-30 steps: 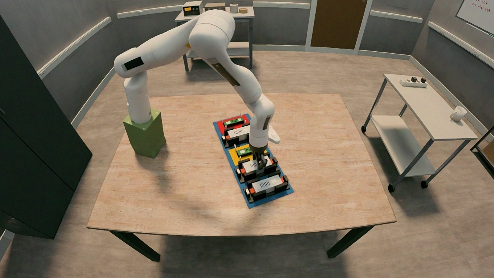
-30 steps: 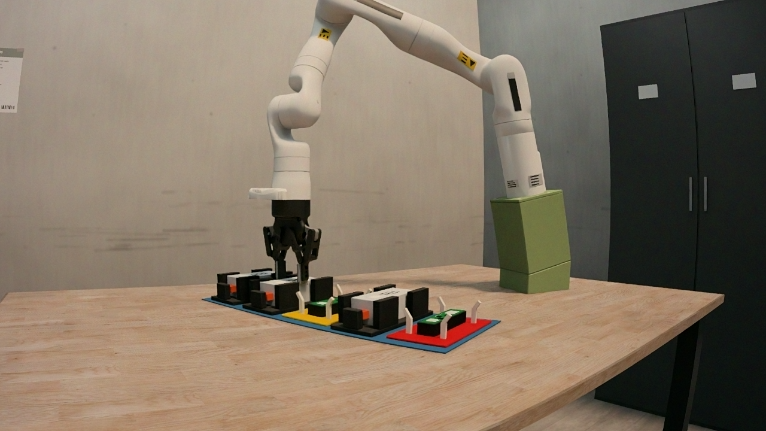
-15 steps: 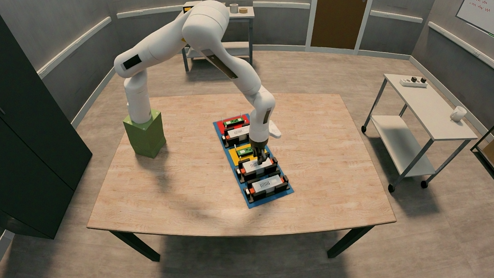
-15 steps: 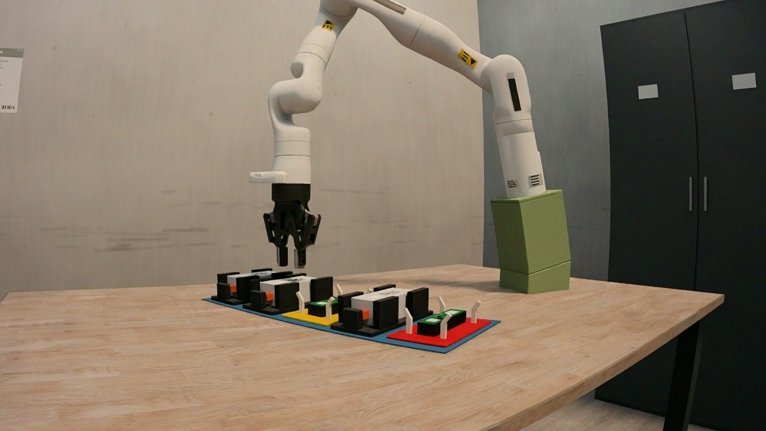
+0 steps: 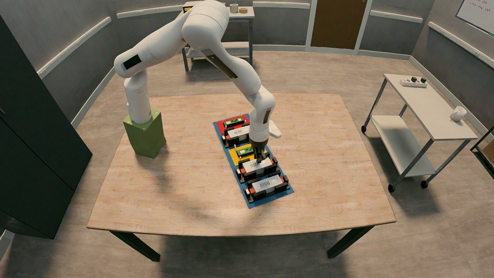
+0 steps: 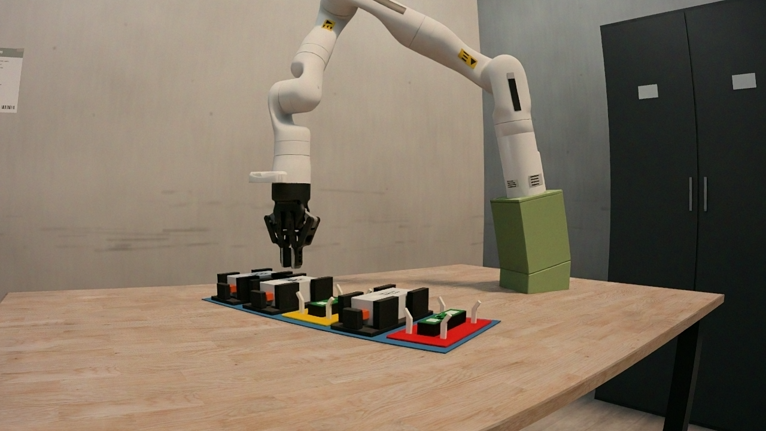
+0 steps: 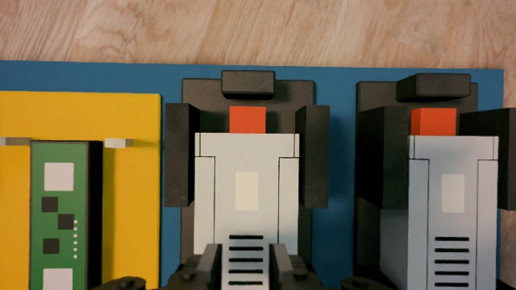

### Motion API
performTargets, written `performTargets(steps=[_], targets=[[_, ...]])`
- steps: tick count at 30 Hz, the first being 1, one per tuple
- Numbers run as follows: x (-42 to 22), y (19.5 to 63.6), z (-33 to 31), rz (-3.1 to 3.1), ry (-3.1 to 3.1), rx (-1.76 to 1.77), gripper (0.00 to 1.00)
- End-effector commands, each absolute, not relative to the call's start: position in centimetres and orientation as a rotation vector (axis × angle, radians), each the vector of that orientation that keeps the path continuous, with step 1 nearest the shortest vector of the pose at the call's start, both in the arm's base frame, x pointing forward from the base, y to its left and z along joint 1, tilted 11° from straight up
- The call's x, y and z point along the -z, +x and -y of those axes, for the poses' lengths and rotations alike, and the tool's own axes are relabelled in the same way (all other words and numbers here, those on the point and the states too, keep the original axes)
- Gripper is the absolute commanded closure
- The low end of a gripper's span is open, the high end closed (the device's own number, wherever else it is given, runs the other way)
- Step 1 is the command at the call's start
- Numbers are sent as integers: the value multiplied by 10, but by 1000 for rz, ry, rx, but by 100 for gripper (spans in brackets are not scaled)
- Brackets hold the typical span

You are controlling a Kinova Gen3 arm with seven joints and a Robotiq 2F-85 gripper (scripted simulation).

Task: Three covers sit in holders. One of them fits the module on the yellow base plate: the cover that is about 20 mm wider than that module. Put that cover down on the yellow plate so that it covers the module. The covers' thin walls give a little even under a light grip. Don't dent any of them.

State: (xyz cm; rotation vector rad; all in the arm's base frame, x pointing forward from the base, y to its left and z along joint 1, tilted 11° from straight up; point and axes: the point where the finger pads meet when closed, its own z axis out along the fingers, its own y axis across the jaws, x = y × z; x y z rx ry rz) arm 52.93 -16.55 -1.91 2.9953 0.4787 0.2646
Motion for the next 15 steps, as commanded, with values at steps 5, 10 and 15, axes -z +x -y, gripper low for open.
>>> performTargets(steps=[5, 10, 15], targets=[[18, 530, 166, -479, 2994, -267, 99], [18, 530, 166, -479, 2994, -267, 100], [18, 530, 166, -479, 2994, -267, 100]])
